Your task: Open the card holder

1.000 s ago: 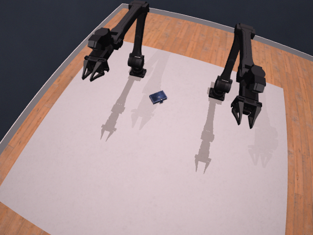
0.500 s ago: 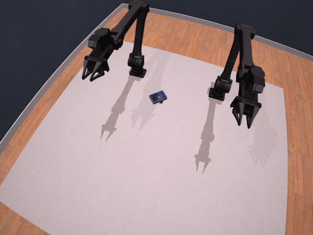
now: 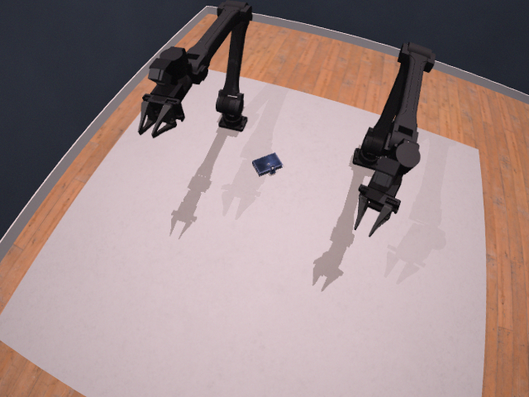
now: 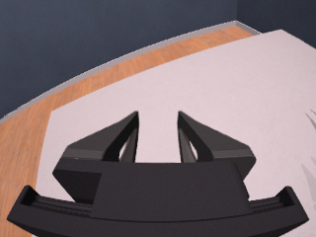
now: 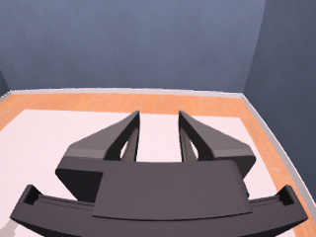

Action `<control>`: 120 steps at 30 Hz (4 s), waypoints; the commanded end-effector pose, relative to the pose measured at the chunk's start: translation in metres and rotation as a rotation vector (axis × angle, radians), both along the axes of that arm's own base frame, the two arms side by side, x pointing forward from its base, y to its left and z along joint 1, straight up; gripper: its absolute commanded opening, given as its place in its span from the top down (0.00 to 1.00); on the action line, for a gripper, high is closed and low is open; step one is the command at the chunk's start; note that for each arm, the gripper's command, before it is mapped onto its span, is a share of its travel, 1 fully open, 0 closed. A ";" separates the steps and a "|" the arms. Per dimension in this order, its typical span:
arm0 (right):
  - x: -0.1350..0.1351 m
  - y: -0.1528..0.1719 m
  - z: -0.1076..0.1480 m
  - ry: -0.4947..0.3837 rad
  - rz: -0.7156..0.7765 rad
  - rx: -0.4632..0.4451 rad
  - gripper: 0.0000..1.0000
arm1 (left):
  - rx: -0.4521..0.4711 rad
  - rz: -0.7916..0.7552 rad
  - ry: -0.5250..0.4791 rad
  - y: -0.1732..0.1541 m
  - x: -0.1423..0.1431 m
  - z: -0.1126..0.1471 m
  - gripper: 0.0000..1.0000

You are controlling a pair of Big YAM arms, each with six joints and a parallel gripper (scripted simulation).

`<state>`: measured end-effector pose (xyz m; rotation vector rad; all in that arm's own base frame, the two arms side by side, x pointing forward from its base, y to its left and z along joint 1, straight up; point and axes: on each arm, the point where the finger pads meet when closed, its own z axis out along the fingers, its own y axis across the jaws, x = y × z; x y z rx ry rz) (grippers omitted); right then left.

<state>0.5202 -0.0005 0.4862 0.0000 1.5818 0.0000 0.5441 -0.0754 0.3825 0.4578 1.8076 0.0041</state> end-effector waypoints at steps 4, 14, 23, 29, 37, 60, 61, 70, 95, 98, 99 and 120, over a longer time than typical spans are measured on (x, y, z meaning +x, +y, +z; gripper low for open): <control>-0.001 0.000 0.026 -0.046 0.000 0.000 0.64 | 0.146 -0.150 0.009 -0.033 0.010 0.008 0.64; -0.001 0.000 0.026 -0.046 0.000 0.000 0.64 | 0.308 -0.442 0.143 -0.091 -0.002 -0.069 0.64; -0.001 0.000 0.026 -0.046 0.000 0.000 0.64 | 0.389 -0.659 0.219 -0.129 -0.023 -0.121 0.64; -0.001 0.000 0.026 -0.046 0.000 0.000 0.64 | 0.441 -0.851 0.267 -0.158 -0.047 -0.160 0.64; -0.001 0.000 0.026 -0.046 0.000 0.000 0.64 | 0.469 -1.036 0.297 -0.181 -0.075 -0.192 0.64; -0.001 0.000 0.026 -0.046 0.000 0.000 0.64 | 0.402 -1.666 0.329 -0.248 -0.196 -0.282 0.64; -0.001 0.000 0.026 -0.046 0.000 0.000 0.64 | 0.394 -1.692 0.322 -0.251 -0.200 -0.283 0.64; -0.001 0.000 0.026 -0.046 0.000 0.000 0.64 | 0.314 -1.853 0.295 -0.264 -0.236 -0.296 0.64; -0.001 0.000 0.026 -0.046 0.000 0.000 0.64 | 0.096 -2.035 0.346 -0.274 -0.309 -0.323 0.64; -0.001 0.000 0.026 -0.046 0.000 0.000 0.64 | 0.108 -2.025 0.316 -0.274 -0.301 -0.314 0.64; -0.001 0.000 0.026 -0.046 0.000 0.000 0.64 | 0.114 -2.031 0.304 -0.276 -0.309 -0.314 0.64; -0.001 0.000 0.026 -0.046 0.000 0.000 0.64 | 0.118 -2.019 0.296 -0.298 -0.327 -0.318 0.64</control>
